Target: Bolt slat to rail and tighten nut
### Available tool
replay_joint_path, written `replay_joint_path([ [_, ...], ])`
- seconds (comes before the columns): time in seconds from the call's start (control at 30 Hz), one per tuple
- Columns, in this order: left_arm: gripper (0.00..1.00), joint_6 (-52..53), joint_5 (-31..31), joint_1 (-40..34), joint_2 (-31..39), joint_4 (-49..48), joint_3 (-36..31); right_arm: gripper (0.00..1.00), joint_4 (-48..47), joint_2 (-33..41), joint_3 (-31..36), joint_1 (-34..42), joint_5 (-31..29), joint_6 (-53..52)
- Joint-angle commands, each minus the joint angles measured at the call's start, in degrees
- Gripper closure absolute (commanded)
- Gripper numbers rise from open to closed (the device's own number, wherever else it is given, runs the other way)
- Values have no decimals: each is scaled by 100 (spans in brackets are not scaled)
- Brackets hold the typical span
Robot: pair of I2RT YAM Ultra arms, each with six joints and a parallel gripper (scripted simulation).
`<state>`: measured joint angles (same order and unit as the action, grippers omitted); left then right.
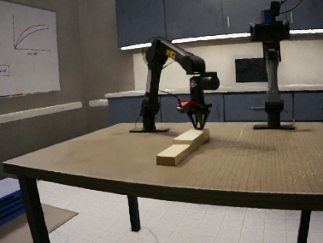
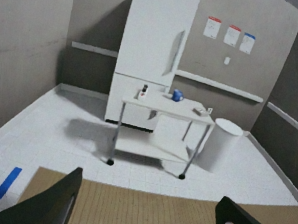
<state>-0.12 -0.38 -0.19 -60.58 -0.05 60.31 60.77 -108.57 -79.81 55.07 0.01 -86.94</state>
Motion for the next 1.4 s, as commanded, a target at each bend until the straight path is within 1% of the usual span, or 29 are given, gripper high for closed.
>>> replay_joint_path([
  [0.0, 0, 0, 1, -1, 12, -27, 31, 66, -5, 37, -24, 1, 0, -8],
  [0.13, 0, 0, 1, -1, 12, -27, 31, 66, -5, 37, -24, 1, 0, -8],
  [0.4, 0, 0, 1, -1, 12, -27, 31, 66, 700, 201, -603, 3, -5, -4],
  [0.47, 0, 0, 1, -1, 12, -27, 31, 66, 700, 201, -603, 3, -5, -4],
  [0.5, 0, 0, 1, -1, 12, -27, 31, 66, 824, 200, -717, 3, -5, -3],
  [0.63, 0, 0, 1, -1, 12, -27, 31, 66, 422, 84, -483, 1, 0, 0],
  [1.07, 0, 0, 1, -1, 12, -27, 31, 66, 422, 84, -483, 1, 0, 0],
  [1.13, 0, 0, 1, -1, 12, -27, 31, 89, 407, 74, -471, 1, 0, 0],
  [1.37, 0, 0, 1, -1, 12, -27, 31, 89, 457, 112, -543, 1, 0, 0],
])
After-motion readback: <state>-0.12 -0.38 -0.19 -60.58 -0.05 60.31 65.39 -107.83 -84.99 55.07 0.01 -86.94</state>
